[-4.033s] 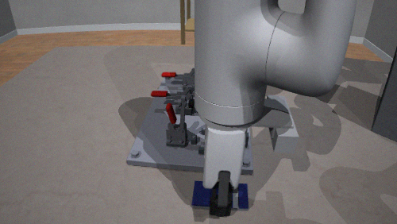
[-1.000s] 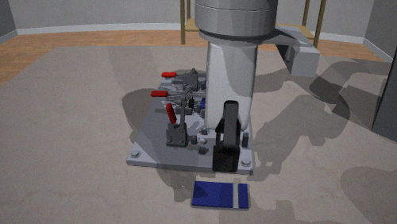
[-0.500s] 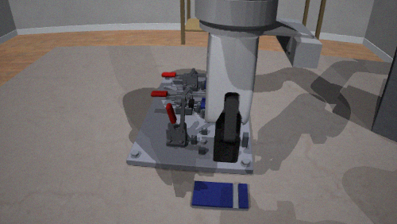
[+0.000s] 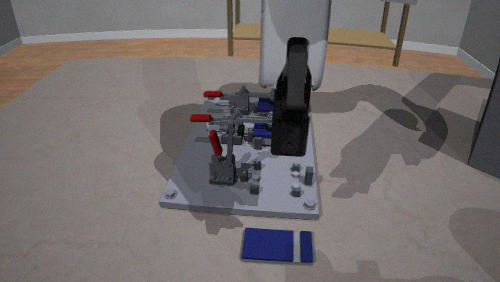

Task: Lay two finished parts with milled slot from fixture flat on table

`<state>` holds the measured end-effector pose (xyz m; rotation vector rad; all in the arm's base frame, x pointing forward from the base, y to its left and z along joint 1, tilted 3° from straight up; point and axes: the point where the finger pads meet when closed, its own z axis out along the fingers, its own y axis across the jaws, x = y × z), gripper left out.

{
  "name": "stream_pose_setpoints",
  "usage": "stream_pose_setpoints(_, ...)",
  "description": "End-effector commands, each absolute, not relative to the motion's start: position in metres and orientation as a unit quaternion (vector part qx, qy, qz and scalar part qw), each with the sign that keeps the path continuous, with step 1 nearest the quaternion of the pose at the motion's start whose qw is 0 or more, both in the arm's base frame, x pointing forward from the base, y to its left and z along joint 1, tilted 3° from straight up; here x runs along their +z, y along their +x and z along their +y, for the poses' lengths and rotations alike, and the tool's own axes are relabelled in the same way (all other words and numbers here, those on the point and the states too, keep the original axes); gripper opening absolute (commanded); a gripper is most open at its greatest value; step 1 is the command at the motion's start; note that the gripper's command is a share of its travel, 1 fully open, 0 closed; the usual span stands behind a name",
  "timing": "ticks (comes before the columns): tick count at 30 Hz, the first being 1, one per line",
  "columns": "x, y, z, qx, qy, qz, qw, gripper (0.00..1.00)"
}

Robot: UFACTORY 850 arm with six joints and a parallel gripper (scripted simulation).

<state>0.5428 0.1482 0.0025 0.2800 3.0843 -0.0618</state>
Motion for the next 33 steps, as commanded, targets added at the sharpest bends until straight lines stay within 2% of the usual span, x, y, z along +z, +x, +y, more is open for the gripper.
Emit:
stream_pose_setpoints(1,0.021,0.543,0.149,-0.019,0.090,0.995,0.023,0.48)
stream_pose_setpoints(14,0.025,0.540,0.134,-0.019,0.090,0.995,0.023,0.48)
stream_pose_setpoints(28,0.030,0.510,-0.028,-0.019,0.090,0.995,0.023,0.48)
stream_pose_setpoints(33,0.031,0.504,-0.062,-0.019,0.090,0.995,0.023,0.48)
